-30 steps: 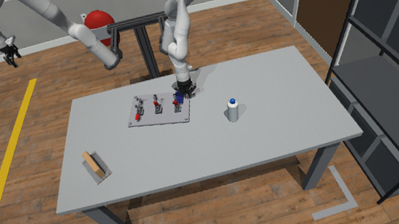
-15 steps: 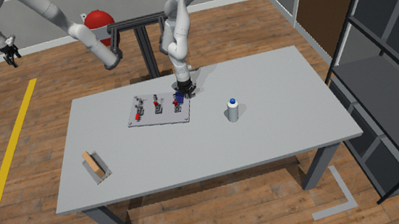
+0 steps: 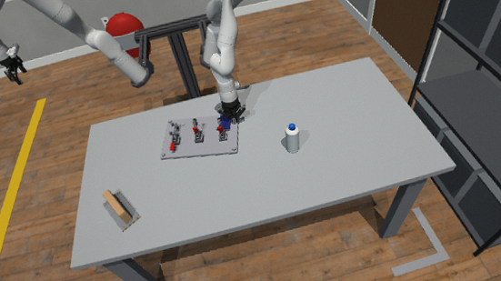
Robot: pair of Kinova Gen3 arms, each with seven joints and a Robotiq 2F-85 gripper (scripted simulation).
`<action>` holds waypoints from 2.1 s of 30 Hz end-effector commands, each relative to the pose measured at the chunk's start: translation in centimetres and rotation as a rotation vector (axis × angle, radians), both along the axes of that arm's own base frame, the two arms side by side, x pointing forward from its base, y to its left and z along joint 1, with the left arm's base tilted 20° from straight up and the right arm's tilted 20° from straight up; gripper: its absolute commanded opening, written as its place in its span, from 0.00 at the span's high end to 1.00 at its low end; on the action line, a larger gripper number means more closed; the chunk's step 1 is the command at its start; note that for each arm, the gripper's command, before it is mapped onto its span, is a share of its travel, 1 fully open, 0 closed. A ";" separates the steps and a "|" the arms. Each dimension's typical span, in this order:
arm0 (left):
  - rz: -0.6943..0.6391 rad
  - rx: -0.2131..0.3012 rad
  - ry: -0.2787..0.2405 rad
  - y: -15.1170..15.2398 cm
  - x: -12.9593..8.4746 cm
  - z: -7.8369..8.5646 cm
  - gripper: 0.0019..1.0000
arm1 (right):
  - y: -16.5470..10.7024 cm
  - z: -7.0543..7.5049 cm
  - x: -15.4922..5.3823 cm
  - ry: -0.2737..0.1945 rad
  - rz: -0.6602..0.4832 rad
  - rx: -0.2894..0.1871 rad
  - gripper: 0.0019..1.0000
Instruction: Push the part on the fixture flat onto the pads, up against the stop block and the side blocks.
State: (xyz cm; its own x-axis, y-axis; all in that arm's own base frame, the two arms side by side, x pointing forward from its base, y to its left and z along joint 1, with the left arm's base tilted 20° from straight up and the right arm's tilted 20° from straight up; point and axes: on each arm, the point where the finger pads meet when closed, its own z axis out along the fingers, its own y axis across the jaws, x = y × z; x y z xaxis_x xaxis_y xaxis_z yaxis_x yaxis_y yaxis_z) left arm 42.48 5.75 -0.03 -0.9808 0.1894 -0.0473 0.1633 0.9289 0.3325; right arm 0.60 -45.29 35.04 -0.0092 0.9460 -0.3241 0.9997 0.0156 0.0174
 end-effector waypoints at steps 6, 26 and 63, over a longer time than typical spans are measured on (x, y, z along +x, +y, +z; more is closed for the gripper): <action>-0.001 0.000 -0.001 0.0 0.0 0.1 0.90 | 0.0 0.1 0.0 -0.001 0.000 -0.002 0.00; -0.001 0.000 -0.001 -0.4 0.0 -0.1 0.90 | 0.0 0.1 0.0 -0.001 0.000 -0.002 0.00; -0.001 0.000 -0.001 -0.8 -0.1 -0.2 0.90 | 0.0 0.1 0.0 -0.001 0.000 -0.002 0.00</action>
